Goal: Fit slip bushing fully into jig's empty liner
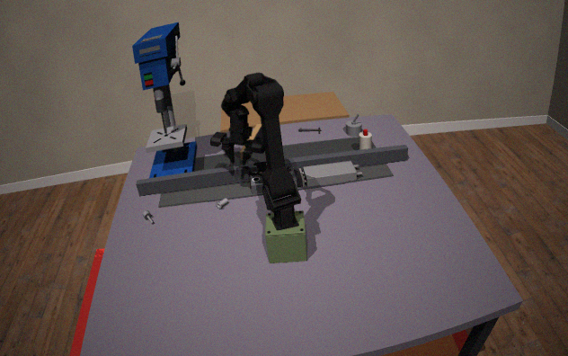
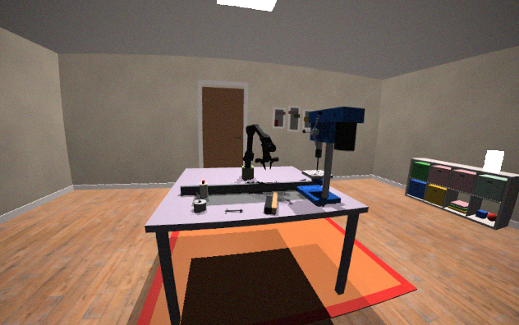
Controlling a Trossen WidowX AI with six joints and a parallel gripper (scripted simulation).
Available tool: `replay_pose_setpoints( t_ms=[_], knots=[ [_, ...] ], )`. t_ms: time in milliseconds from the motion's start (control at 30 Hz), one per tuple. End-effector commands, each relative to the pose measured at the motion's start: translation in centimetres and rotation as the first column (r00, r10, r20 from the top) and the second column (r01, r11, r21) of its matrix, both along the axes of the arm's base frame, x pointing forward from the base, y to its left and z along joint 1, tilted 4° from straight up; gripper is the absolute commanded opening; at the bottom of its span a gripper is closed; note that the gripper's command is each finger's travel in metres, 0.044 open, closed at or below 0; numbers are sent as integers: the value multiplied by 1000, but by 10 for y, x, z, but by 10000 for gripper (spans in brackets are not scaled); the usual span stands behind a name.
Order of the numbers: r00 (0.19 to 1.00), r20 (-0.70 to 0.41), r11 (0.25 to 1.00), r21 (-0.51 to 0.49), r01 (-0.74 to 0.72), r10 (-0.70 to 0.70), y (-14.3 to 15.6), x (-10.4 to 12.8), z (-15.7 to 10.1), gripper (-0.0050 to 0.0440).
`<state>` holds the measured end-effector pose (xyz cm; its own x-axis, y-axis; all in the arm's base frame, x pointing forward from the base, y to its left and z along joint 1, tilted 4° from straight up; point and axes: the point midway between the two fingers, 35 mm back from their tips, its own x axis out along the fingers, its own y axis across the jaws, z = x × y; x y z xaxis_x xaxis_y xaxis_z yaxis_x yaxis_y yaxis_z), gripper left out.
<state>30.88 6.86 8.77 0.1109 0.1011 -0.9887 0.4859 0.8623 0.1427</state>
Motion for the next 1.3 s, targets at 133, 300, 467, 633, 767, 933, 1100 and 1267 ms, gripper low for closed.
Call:
replay_pose_setpoints(
  t_ms=[133, 300, 467, 633, 767, 933, 1100, 1267],
  knots=[
    [981, -36, 980, -56, 190, -192, 51, -7, -26, 175],
    [952, -36, 950, -81, 301, -305, 74, -16, -39, 175],
    [926, -28, 924, -87, 373, -376, 85, -19, -43, 175],
    [924, -27, 922, -88, 377, -381, 86, -20, -44, 175],
    [923, -34, 921, -93, 379, -384, 84, -20, -64, 175],
    [922, -36, 920, -91, 382, -386, 82, -19, -81, 175],
    [924, -36, 922, -91, 377, -381, 83, -18, -89, 175],
    [925, -36, 923, -91, 374, -379, 82, -17, -107, 175]
  ],
)
